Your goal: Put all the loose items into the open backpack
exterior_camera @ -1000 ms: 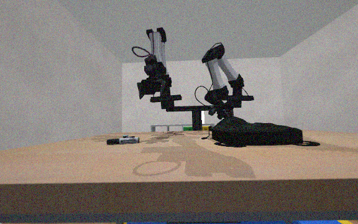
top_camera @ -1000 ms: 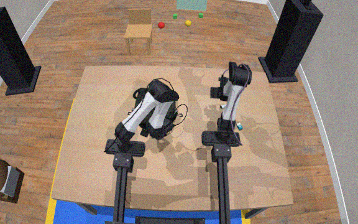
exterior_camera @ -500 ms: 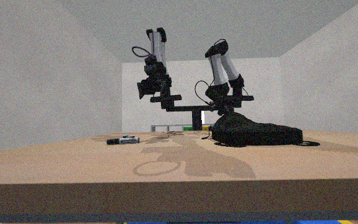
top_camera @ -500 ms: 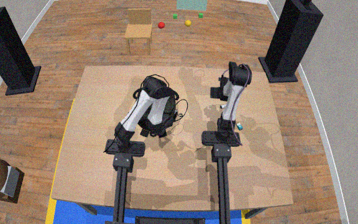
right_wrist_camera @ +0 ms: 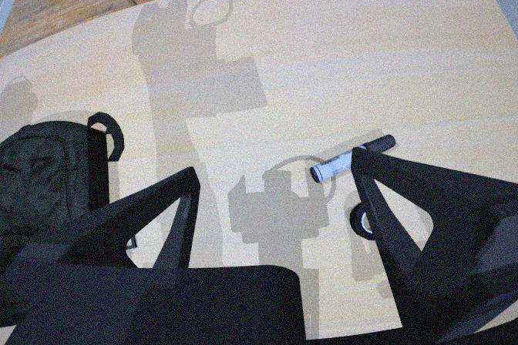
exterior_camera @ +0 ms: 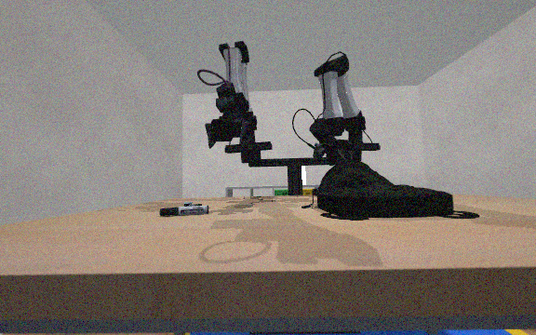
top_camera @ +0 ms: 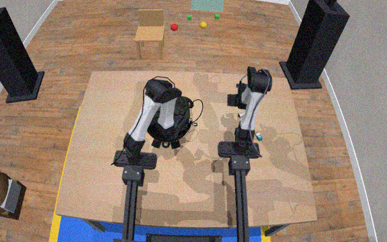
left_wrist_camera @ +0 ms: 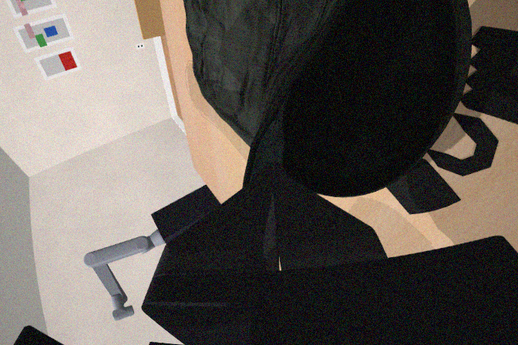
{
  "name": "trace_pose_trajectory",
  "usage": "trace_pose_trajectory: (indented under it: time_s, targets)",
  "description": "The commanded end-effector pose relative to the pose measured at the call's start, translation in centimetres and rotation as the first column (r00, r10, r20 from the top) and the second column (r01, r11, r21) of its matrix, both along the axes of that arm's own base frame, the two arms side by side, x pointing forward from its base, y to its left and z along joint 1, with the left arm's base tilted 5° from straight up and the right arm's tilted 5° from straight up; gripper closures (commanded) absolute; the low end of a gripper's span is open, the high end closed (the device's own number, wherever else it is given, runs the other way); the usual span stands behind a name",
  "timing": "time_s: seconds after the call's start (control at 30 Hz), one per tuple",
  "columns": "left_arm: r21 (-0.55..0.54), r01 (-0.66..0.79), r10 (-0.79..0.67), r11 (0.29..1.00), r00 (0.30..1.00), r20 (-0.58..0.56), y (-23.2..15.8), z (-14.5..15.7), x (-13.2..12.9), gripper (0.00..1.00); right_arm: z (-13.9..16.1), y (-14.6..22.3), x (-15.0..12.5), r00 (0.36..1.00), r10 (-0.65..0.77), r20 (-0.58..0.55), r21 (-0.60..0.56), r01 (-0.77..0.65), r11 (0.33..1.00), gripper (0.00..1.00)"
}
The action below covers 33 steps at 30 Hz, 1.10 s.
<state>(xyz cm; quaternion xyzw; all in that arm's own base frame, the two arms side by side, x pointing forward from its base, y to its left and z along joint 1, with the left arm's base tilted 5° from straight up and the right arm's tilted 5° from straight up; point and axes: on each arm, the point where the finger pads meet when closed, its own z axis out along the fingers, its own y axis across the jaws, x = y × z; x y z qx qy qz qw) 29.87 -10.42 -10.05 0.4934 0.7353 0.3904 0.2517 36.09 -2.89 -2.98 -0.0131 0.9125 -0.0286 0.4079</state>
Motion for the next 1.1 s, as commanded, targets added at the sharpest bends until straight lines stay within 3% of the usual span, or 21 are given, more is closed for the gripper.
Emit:
trace_pose_trajectory:
  time_s: [0.0,0.4,0.43,1.0,1.03,1.07]
  targets:
    - [-0.015,0.012,-0.012,1.0,1.0,0.006,-0.8,1.2,1.2,1.0,0.6,0.0,0.5,1.0,0.003,0.022,-0.001,-0.003,1.0,0.1]
    - [-0.015,0.013,-0.012,1.0,1.0,0.009,-0.8,2.4,2.9,1.0,0.6,0.0,0.5,1.0,0.003,0.022,-0.001,-0.003,1.0,0.1]
    - [-0.015,0.013,-0.013,1.0,1.0,0.011,-0.8,3.6,4.6,1.0,0.6,0.0,0.5,1.0,0.003,0.022,-0.001,-0.003,1.0,0.1]
    - [0.006,0.013,-0.013,1.0,1.0,-0.014,-0.3,3.1,7.0,1.0,0.6,0.0,0.5,1.0,0.003,0.022,-0.001,-0.003,1.0,0.1]
    - [0.013,0.014,-0.013,1.0,1.0,-0.025,-0.1,3.0,9.0,1.0,0.6,0.0,0.5,1.0,0.003,0.022,-0.001,-0.003,1.0,0.1]
    - [0.013,0.014,-0.013,1.0,1.0,-0.025,-0.1,3.0,9.1,1.0,0.6,0.0,0.5,1.0,0.003,0.022,-0.001,-0.003,1.0,0.1]
